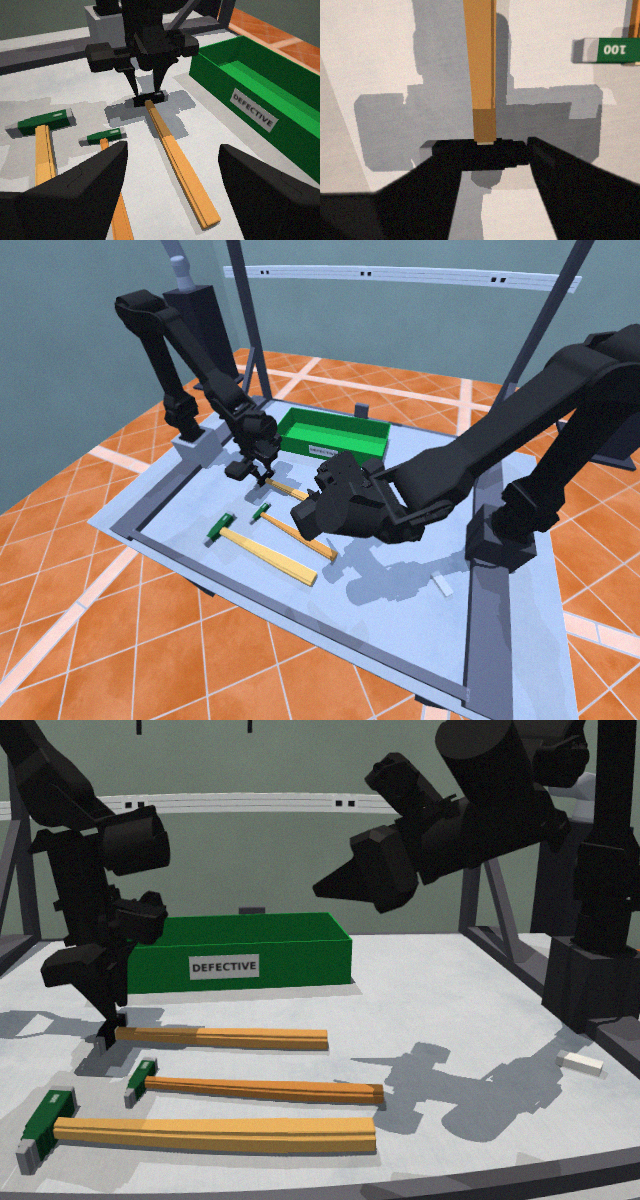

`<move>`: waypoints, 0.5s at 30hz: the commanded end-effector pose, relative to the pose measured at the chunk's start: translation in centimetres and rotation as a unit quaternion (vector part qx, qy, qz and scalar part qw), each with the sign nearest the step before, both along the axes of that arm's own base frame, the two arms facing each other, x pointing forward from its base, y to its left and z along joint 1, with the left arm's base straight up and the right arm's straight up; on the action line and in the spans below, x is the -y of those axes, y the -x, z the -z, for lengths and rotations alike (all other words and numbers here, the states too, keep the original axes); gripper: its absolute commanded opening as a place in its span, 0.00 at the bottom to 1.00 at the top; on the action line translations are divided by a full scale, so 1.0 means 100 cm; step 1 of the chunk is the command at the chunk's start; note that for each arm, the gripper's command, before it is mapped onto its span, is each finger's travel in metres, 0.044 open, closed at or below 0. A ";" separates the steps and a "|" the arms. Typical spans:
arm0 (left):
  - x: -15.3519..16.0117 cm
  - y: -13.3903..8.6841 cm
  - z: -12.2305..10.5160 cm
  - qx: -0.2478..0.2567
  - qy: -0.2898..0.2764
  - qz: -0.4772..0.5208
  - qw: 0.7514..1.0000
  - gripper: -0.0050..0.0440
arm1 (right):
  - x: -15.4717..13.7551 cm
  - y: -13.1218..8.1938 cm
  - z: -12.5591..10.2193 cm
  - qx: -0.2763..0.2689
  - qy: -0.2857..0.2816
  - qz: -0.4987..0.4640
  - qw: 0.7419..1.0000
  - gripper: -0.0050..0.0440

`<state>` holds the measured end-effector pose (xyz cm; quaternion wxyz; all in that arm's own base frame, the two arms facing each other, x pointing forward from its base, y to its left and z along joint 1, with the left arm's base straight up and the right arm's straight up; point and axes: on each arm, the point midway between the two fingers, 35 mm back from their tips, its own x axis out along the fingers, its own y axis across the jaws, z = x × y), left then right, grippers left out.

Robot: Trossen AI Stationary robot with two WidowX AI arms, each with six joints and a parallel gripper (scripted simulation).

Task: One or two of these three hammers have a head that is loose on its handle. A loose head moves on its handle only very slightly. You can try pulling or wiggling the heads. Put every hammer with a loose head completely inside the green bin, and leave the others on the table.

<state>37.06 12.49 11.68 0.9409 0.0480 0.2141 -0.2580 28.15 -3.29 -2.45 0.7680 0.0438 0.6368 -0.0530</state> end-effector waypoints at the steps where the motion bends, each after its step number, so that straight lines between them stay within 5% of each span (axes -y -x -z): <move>1: 0.002 0.001 -0.010 0.013 -0.019 -0.009 1.000 0.60 | -0.001 -0.024 -0.003 -0.030 -0.006 0.000 1.000 0.47; 7: 0.001 0.003 -0.008 0.010 -0.020 -0.013 1.000 0.60 | -0.001 -0.044 0.005 -0.080 -0.014 0.001 0.997 0.47; 15: 0.001 0.002 -0.010 0.013 -0.022 -0.012 1.000 0.60 | 0.000 -0.042 0.024 -0.087 -0.014 0.001 0.996 0.47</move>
